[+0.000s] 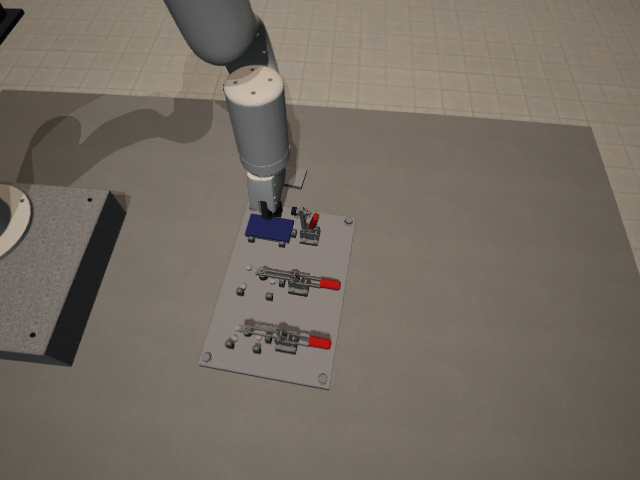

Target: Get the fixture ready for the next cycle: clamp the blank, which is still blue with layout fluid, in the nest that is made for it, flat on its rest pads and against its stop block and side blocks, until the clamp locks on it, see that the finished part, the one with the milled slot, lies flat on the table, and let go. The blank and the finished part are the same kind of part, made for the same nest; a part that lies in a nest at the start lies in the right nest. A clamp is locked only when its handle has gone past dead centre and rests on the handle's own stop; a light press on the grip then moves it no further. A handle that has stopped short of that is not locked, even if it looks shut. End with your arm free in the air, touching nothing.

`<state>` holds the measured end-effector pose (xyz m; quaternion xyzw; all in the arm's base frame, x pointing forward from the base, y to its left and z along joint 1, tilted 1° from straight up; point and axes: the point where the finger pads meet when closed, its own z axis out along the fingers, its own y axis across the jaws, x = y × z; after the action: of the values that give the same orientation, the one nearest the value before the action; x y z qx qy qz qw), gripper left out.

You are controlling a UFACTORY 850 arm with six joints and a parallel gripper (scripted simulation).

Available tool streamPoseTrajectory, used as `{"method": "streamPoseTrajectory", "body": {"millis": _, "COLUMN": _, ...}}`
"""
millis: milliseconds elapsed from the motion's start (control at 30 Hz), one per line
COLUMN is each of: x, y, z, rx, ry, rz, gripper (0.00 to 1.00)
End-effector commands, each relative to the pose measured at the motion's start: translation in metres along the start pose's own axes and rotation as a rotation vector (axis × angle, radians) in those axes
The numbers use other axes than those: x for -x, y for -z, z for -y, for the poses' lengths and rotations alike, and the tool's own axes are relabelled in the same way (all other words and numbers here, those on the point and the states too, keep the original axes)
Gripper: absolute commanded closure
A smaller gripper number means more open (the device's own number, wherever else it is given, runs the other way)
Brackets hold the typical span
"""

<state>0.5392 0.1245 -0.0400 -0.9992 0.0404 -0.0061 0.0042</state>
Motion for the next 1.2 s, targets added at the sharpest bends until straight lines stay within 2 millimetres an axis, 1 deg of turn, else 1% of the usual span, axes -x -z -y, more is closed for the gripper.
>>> {"method": "streamPoseTrajectory", "body": {"millis": 0, "x": -0.001, "y": 0.000, "z": -0.002, "rx": 0.001, "ry": -0.002, "rz": 0.000, "gripper": 1.00}}
{"method": "streamPoseTrajectory", "body": {"millis": 200, "x": -0.001, "y": 0.000, "z": -0.001, "rx": 0.001, "ry": -0.002, "rz": 0.000, "gripper": 1.00}}
{"method": "streamPoseTrajectory", "body": {"millis": 367, "x": -0.001, "y": 0.000, "z": 0.009, "rx": 0.001, "ry": -0.002, "rz": 0.000, "gripper": 1.00}}
{"method": "streamPoseTrajectory", "body": {"millis": 433, "x": -0.001, "y": 0.000, "z": 0.009, "rx": 0.001, "ry": -0.002, "rz": 0.000, "gripper": 1.00}}
{"method": "streamPoseTrajectory", "body": {"millis": 567, "x": -0.001, "y": 0.000, "z": 0.017, "rx": 0.001, "ry": -0.002, "rz": 0.000, "gripper": 1.00}}
{"method": "streamPoseTrajectory", "body": {"millis": 733, "x": -0.001, "y": 0.001, "z": 0.018, "rx": 0.001, "ry": -0.002, "rz": 0.000, "gripper": 1.00}}
{"method": "streamPoseTrajectory", "body": {"millis": 833, "x": -0.001, "y": 0.009, "z": 0.018, "rx": 0.001, "ry": -0.002, "rz": 0.000, "gripper": 1.00}}
{"method": "streamPoseTrajectory", "body": {"millis": 933, "x": -0.001, "y": 0.023, "z": 0.018, "rx": 0.001, "ry": -0.002, "rz": 0.000, "gripper": 1.00}}
{"method": "streamPoseTrajectory", "body": {"millis": 1000, "x": -0.001, "y": 0.023, "z": 0.018, "rx": 0.001, "ry": -0.002, "rz": 0.000, "gripper": 1.00}}
{"method": "streamPoseTrajectory", "body": {"millis": 1100, "x": -0.001, "y": 0.035, "z": 0.018, "rx": 0.001, "ry": -0.002, "rz": 0.000, "gripper": 1.00}}
{"method": "streamPoseTrajectory", "body": {"millis": 1167, "x": -0.001, "y": 0.040, "z": 0.018, "rx": 0.001, "ry": -0.002, "rz": 0.000, "gripper": 1.00}}
